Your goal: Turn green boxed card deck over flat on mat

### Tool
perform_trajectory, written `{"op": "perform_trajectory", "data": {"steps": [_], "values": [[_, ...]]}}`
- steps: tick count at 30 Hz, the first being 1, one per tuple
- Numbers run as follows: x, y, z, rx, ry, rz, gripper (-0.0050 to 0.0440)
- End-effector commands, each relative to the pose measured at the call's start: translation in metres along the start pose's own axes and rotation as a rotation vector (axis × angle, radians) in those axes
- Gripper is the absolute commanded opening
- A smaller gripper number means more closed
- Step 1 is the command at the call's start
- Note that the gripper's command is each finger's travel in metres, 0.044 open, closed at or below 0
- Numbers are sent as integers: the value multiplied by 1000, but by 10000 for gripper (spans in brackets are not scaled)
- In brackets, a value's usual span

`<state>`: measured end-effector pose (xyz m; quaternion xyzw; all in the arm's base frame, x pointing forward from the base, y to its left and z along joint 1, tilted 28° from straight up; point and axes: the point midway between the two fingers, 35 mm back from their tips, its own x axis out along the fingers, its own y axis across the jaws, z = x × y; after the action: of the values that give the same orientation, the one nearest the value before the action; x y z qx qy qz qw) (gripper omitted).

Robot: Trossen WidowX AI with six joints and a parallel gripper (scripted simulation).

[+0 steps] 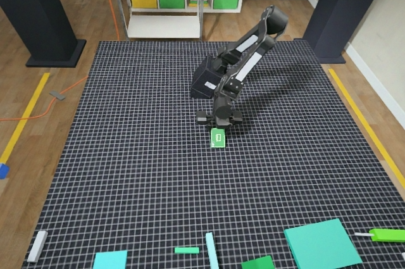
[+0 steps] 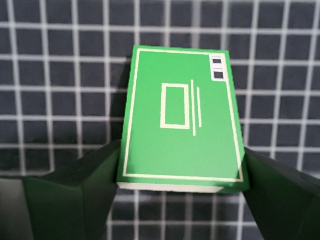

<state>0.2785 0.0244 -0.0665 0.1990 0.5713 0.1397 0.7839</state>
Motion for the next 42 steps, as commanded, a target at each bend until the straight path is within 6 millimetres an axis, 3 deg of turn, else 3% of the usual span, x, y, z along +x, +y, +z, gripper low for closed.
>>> {"op": "perform_trajectory", "data": {"steps": [1,30,42], "values": [[-2,1,8,-14,-18,-3,295],[-1,1,8,-14,-16,-3,295],[9,0,0,-16,74,-5,295]]}}
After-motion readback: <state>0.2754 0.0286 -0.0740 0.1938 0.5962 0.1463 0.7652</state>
